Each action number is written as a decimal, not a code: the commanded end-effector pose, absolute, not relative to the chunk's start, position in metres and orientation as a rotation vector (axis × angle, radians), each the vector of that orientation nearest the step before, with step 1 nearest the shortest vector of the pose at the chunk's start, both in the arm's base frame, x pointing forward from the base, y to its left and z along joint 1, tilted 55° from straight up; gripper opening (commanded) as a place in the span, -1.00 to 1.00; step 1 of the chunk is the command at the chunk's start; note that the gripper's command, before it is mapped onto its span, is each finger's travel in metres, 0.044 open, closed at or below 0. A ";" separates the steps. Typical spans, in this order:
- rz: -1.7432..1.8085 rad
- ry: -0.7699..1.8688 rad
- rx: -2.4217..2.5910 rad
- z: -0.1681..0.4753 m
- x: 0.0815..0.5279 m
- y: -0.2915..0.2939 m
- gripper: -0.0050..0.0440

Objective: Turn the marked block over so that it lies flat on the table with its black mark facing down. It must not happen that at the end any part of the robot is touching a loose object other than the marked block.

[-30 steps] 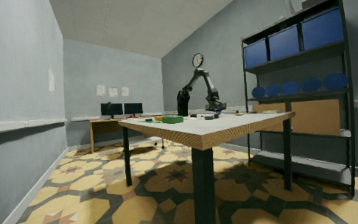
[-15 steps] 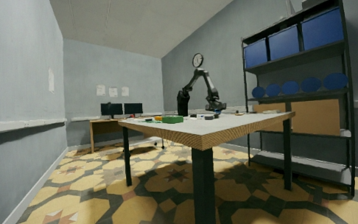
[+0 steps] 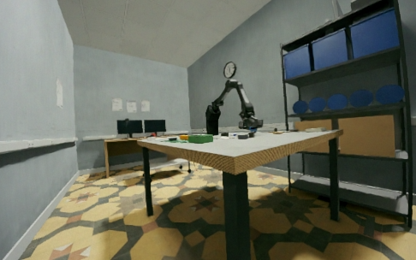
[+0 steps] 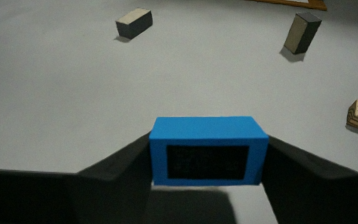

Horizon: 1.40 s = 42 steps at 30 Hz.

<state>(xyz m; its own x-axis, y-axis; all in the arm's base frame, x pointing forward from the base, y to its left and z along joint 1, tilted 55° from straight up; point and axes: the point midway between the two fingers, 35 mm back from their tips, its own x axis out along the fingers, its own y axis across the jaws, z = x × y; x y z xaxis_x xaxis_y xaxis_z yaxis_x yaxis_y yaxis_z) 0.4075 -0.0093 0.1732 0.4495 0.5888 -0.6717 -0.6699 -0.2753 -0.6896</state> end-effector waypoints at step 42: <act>1.217 0.071 -1.414 0.162 0.430 -0.020 -1.00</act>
